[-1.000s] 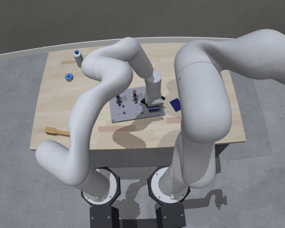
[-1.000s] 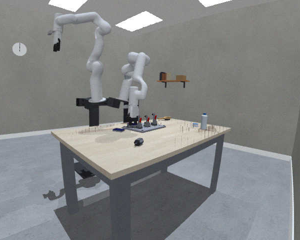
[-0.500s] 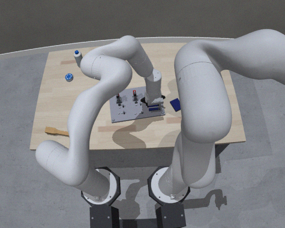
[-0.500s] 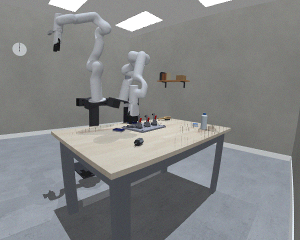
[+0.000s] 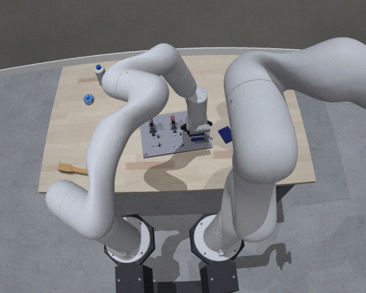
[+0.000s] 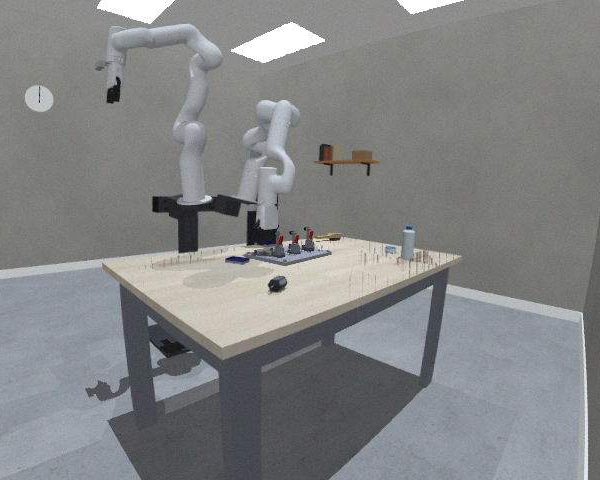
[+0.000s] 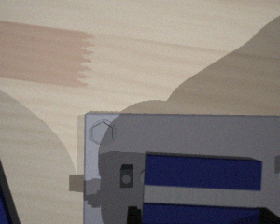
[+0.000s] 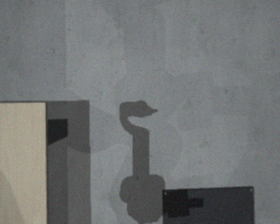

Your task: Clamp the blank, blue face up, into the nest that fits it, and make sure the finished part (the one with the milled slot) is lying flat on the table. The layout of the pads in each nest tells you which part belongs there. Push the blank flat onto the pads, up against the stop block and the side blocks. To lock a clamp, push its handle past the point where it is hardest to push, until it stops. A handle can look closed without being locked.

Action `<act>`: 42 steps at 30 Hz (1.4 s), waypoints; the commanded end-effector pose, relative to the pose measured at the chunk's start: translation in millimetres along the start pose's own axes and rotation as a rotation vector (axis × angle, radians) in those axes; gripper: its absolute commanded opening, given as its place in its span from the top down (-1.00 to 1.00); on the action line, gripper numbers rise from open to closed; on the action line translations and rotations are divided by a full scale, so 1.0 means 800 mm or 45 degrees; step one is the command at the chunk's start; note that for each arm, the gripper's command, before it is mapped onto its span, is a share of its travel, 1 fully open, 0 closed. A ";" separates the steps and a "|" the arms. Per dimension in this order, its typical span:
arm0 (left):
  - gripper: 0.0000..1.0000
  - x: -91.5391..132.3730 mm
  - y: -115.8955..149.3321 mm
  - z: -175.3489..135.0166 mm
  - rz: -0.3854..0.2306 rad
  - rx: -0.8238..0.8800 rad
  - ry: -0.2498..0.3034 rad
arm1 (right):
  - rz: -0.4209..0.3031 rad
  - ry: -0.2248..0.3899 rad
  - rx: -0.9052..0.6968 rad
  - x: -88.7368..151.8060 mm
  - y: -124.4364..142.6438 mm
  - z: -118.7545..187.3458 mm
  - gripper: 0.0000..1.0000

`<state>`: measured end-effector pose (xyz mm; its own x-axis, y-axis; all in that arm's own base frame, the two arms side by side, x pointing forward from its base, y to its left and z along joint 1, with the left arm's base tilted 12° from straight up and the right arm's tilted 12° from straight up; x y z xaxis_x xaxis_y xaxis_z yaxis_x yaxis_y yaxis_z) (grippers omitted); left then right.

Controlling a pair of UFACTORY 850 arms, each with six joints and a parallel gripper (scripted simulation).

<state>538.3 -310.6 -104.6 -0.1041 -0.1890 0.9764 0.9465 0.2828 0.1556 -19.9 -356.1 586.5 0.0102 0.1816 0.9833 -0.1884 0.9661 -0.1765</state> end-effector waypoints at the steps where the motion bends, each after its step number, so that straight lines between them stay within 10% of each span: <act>1: 1.00 0.005 0.001 -0.001 -0.002 0.000 -0.002 | 0.002 0.001 0.000 0.001 0.000 0.000 -1.00; 42: 1.00 0.047 -0.008 0.001 -0.002 0.000 -0.002 | 0.002 0.001 0.000 0.001 0.000 0.000 -1.00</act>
<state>528.6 -317.1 -73.8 -0.1041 -0.1890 0.9764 0.9465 0.2828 0.1557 -19.9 -356.1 586.5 0.0102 0.1816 0.9833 -0.1884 0.9661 -0.1765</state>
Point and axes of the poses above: on each arm, the point where the finger pads meet when closed, its own x axis back along the fingers, its own z axis across the jaws, y = z × x, the point moved 5 cm from there along x, back along the fingers, and after that the axes turned 14 degrees about x, right-handed, at the moved point
